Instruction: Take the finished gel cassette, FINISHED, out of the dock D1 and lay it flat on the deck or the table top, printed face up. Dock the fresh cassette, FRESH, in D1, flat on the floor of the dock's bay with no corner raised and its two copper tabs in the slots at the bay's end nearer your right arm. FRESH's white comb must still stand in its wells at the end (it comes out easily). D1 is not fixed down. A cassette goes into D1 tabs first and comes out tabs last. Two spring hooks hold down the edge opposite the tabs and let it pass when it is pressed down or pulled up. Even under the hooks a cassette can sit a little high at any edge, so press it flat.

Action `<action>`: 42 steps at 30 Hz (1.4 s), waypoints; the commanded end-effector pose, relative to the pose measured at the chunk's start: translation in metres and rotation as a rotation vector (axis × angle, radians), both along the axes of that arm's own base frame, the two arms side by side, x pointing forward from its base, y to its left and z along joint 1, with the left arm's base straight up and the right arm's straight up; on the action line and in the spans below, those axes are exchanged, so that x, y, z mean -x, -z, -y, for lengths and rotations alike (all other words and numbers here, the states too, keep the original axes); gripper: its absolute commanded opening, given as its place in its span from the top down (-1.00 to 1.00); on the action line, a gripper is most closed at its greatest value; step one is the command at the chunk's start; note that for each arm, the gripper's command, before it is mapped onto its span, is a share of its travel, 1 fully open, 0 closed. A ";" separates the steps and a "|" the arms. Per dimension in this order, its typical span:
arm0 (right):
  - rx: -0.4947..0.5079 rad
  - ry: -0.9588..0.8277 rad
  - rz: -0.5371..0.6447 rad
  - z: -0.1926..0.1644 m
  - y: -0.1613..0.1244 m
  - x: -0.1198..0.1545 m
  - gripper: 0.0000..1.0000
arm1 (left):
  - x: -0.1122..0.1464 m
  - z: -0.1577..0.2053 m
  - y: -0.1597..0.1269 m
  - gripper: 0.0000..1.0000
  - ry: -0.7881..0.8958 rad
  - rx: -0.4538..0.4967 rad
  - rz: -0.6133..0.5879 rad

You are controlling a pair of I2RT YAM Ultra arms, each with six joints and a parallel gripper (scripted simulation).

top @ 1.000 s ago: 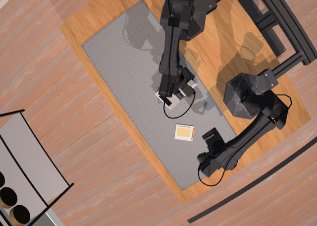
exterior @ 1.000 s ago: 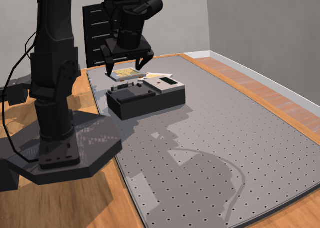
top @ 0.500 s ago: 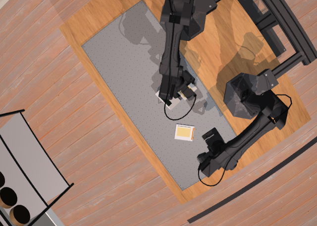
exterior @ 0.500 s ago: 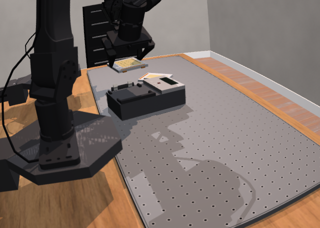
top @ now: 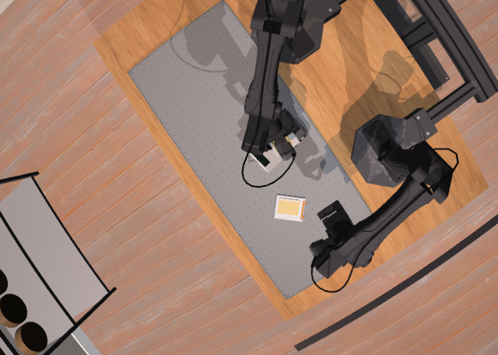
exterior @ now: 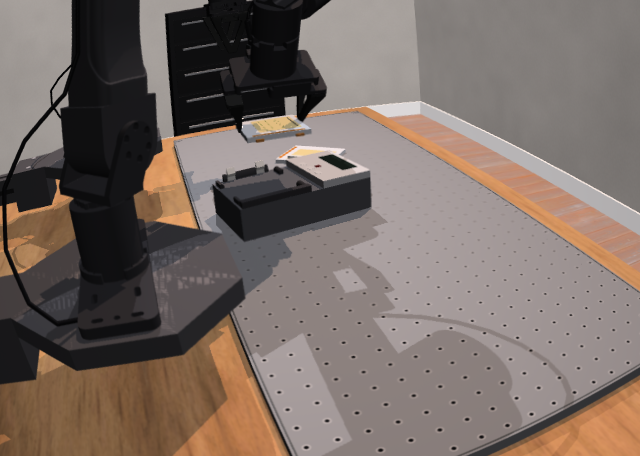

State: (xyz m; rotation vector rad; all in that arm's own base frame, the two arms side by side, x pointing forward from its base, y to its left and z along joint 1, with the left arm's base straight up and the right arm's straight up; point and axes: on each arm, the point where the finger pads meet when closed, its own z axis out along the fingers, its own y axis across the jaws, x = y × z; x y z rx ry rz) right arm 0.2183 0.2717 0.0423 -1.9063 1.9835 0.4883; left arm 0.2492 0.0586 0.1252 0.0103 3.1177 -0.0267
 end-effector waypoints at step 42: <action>0.021 1.079 0.012 0.170 0.014 -0.094 1.00 | 0.002 0.000 -0.007 -1.00 -0.001 0.002 0.024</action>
